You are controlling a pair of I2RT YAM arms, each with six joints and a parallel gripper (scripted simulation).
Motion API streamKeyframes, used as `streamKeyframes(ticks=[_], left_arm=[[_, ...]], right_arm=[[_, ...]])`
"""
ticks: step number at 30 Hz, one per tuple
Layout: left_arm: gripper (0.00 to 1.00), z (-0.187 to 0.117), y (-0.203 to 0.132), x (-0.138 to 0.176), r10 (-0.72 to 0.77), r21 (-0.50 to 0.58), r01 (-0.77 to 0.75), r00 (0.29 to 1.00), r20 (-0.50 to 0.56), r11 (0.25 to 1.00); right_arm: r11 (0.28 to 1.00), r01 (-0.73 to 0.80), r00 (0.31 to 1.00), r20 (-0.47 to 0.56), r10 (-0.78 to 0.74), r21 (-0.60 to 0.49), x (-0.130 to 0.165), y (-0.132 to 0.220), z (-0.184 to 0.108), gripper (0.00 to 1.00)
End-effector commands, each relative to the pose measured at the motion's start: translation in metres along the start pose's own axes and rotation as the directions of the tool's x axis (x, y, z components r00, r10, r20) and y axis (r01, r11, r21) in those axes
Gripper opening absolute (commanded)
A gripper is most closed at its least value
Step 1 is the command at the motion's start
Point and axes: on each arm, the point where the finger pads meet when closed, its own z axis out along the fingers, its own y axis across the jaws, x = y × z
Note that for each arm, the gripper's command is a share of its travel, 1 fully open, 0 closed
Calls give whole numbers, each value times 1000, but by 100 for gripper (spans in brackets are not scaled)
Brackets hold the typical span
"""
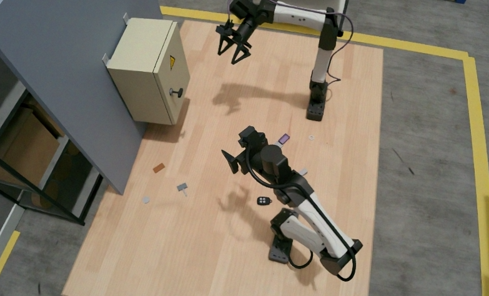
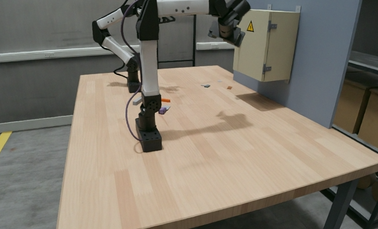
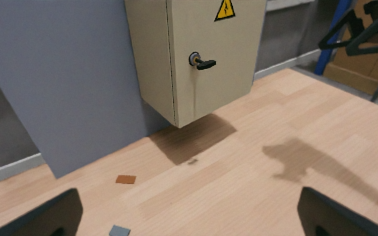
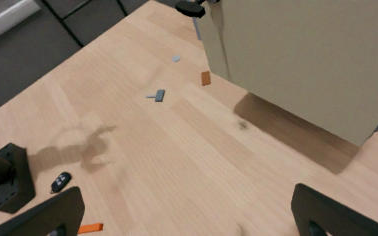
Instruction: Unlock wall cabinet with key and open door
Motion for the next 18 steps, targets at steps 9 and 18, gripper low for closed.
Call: streamKeyframes(ticks=[9, 18], left_arm=[[100, 0, -2, -4, -1, 13, 1, 1000, 8, 1000], [100, 0, -2, -4, -1, 13, 1, 1000, 8, 1000]], right_arm=[[921, 12, 999, 24, -23, 390, -71, 39, 36, 100], [901, 35, 998, 27, -52, 433, -95, 59, 51, 100]])
